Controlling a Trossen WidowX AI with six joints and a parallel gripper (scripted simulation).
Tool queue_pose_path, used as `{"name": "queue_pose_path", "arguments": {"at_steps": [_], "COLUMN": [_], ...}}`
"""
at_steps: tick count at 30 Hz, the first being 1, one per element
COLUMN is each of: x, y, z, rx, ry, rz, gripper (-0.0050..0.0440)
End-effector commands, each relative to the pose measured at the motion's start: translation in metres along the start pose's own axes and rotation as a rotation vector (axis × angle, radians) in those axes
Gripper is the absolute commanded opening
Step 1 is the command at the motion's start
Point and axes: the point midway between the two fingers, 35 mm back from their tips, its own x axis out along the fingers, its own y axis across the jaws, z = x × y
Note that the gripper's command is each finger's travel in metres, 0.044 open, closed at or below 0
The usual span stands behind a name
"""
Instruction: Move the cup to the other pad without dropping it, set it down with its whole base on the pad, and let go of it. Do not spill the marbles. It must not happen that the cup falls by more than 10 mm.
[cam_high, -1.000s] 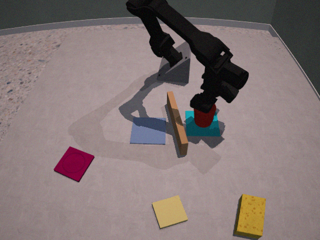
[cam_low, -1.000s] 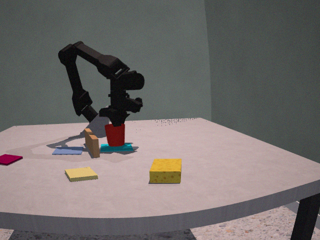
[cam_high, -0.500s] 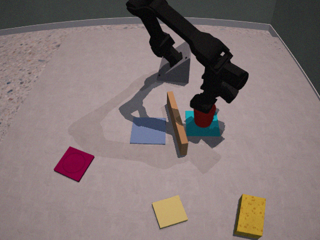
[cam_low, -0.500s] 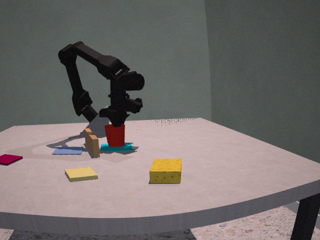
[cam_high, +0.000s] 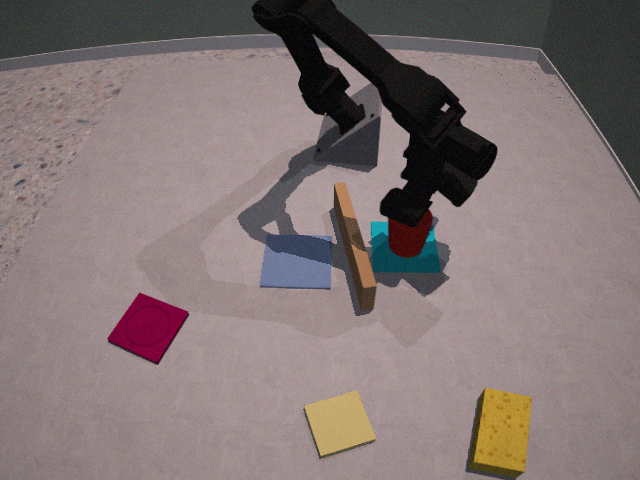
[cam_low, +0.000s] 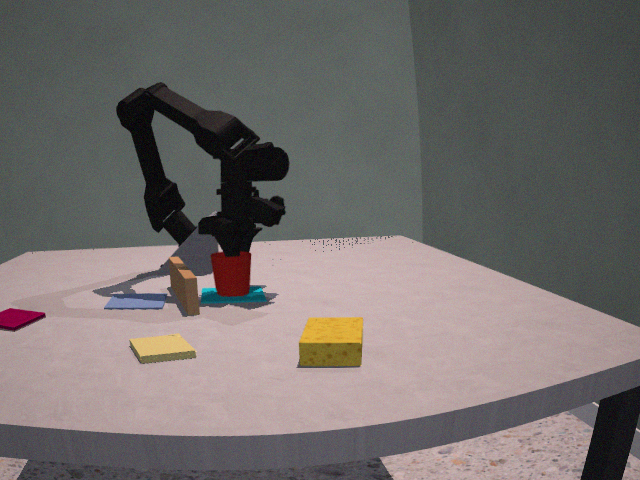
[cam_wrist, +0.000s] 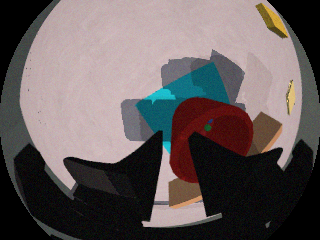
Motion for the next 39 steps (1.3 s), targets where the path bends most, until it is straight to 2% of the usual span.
{"name": "queue_pose_path", "arguments": {"at_steps": [1,11,25,31,39], "x": [-0.005,-0.019,-0.055,-0.057,-0.053], "y": [-0.004,-0.004,-0.001,0.0,0.0], "z": [0.002,0.003,0.001,0.0,0.0], "rx": [0.011,0.008,0.002,0.002,-0.007], "ry": [-0.019,-0.017,-0.012,-0.012,-0.005], "rz": [-0.006,-0.006,-0.006,-0.006,-0.008], "gripper": [0.0128,0.0128,0.0128,0.0128,0.032]}}
